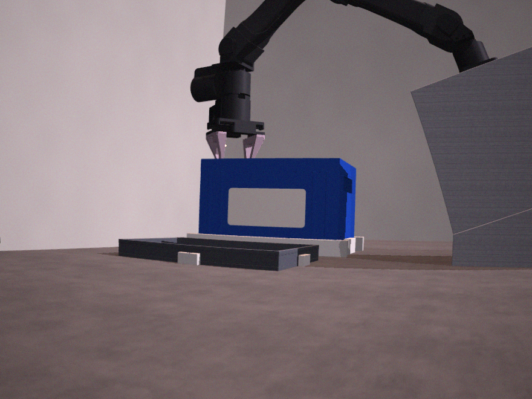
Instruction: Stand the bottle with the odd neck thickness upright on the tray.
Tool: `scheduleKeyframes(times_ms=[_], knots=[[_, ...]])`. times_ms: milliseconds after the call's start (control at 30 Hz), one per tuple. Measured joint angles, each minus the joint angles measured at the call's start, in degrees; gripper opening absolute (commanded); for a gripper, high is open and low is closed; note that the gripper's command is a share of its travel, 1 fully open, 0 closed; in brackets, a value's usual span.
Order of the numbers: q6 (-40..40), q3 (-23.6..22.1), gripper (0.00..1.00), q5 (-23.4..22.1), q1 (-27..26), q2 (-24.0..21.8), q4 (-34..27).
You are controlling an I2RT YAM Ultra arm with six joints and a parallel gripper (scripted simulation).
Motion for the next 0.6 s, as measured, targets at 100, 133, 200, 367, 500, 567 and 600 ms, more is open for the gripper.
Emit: scheduleKeyframes(times_ms=[100, 133, 200, 367, 500, 567, 600], knots=[[0.0, 0.0, 0.61, 0.0, 0.0, 0.0, 0.3], [0.0, 0.0, 0.61, 0.0, 0.0, 0.1, 0.6], [0.0, 0.0, 0.61, 0.0, 0.0, 0.5, 0.9], [0.0, -0.2, 0.61, 0.0, 0.0, 0.6, 1.3], [0.0, -0.2, 0.61, 0.0, 0.0, 1.1, 1.7], [0.0, -0.2, 0.61, 0.0, 0.0, 1.2, 1.7], [0.0, -0.2, 0.61, 0.0, 0.0, 1.1, 1.8]])
